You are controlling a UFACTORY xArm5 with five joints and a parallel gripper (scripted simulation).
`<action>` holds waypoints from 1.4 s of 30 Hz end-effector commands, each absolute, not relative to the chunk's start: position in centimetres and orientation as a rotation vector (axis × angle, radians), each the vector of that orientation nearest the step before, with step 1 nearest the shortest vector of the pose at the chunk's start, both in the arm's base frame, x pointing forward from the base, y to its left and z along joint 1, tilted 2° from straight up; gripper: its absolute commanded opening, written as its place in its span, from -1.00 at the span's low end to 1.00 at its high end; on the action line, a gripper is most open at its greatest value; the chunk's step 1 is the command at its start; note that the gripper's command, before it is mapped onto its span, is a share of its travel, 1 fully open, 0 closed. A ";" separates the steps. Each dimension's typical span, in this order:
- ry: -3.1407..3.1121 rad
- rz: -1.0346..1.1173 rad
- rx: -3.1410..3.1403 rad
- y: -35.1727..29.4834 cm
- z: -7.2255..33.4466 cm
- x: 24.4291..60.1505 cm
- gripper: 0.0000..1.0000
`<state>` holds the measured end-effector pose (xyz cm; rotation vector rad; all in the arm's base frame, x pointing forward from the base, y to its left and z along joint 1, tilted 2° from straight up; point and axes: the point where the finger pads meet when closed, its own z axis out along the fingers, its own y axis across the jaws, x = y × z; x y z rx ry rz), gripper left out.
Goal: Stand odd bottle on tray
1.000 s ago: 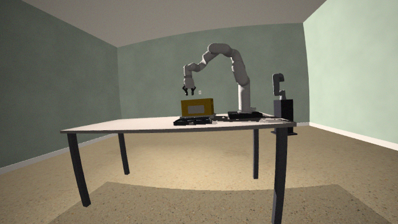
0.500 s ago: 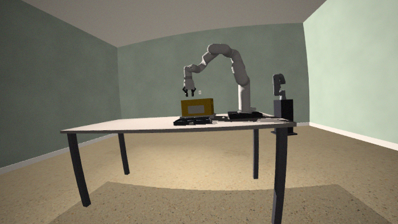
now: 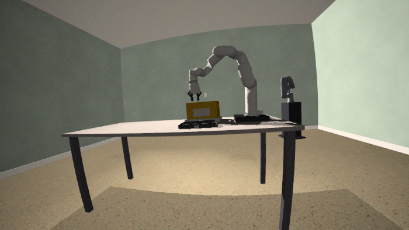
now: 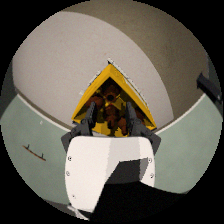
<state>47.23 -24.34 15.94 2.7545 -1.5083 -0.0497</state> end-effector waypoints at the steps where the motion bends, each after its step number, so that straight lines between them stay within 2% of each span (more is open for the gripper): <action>1: -1.508 -0.043 2.755 -24.4 15.6 47.3 0.30; 42: -1.508 -0.043 2.755 -24.4 14.9 47.3 0.30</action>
